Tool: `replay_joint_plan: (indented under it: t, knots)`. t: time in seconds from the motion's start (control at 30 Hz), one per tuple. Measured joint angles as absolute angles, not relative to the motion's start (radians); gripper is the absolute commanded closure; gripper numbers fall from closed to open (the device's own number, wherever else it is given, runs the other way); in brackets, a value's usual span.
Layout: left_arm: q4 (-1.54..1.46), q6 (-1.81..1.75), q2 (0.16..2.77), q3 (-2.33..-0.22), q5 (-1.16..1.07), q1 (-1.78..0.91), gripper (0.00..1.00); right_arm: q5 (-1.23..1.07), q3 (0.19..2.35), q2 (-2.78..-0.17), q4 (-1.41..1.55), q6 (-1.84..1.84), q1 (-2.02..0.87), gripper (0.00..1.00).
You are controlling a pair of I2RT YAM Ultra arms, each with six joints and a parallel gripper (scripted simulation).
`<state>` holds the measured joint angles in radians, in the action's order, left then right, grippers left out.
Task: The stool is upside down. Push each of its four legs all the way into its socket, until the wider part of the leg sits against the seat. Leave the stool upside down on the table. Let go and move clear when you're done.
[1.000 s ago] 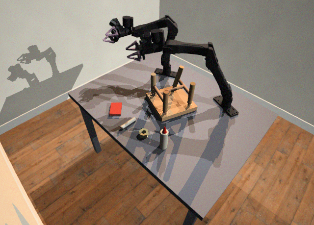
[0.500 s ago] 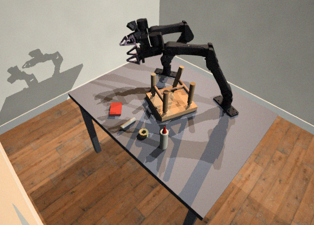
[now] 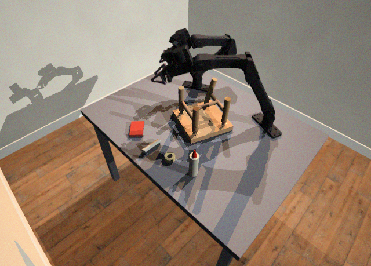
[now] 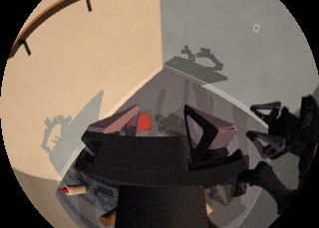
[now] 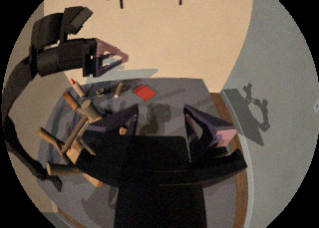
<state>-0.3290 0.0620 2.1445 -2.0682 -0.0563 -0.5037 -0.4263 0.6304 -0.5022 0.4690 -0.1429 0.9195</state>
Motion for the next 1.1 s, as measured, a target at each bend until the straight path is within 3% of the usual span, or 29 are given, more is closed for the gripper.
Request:
replay_joint_plan:
  t: [0.5, 1.1]
  knots:
    - [-0.544, 0.485, 2.132, -2.009, -0.554, -0.371, 0.31, -0.343, 0.640, -0.497, 0.524, -0.139, 0.377, 0.31]
    - [-0.730, 0.715, 2.125, -2.019, -0.788, -0.313, 0.31, -0.327, 0.638, -0.499, 0.533, -0.132, -0.011, 0.31]
